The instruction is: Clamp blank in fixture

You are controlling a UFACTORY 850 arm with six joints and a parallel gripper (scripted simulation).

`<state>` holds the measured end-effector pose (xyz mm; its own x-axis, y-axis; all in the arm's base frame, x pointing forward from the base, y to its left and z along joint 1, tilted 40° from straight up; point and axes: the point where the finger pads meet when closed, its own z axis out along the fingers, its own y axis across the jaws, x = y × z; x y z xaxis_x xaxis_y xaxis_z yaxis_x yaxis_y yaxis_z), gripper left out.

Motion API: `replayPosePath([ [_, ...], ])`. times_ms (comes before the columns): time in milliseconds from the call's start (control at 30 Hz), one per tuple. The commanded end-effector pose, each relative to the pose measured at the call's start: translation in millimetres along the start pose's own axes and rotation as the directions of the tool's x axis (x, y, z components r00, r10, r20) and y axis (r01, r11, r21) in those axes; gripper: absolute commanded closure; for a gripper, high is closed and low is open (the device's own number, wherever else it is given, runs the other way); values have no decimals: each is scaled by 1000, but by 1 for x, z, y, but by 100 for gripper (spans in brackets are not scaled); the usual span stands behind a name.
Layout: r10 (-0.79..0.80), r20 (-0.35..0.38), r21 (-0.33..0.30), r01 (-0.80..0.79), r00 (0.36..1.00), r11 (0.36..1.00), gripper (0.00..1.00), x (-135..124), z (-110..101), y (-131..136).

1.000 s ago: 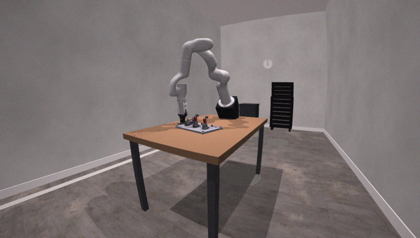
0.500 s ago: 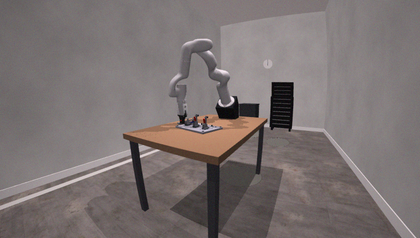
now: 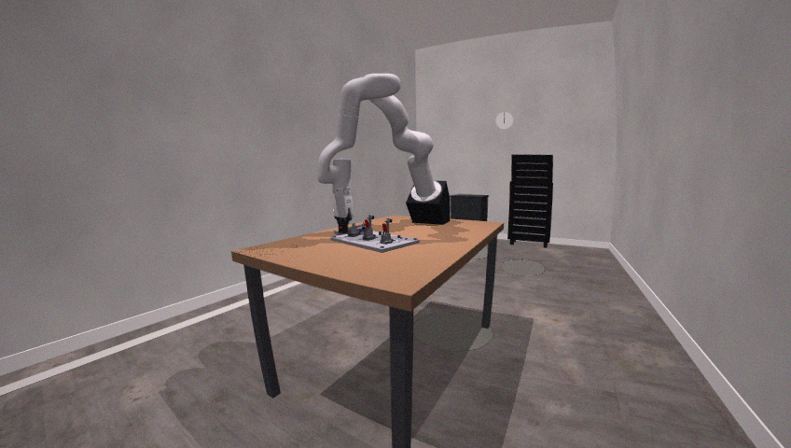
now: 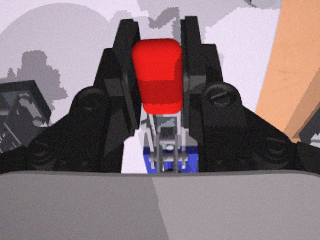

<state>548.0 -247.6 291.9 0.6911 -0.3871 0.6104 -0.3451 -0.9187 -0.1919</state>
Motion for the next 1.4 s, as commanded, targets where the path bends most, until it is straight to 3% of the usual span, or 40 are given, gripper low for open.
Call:
replayPosePath([
  [0, 0, 0, 0, 0, 1000, 1000, 100, 0, 0, 0],
  [1100, 0, 0, 0, 0, 1000, 1000, 100, 2, 4, 0],
  [1133, 0, 0, 0, 0, 1000, 1000, 53, 2, 4, 0],
  [1367, 0, 0, 0, 0, 1000, 1000, 53, 2, 4, 0],
])
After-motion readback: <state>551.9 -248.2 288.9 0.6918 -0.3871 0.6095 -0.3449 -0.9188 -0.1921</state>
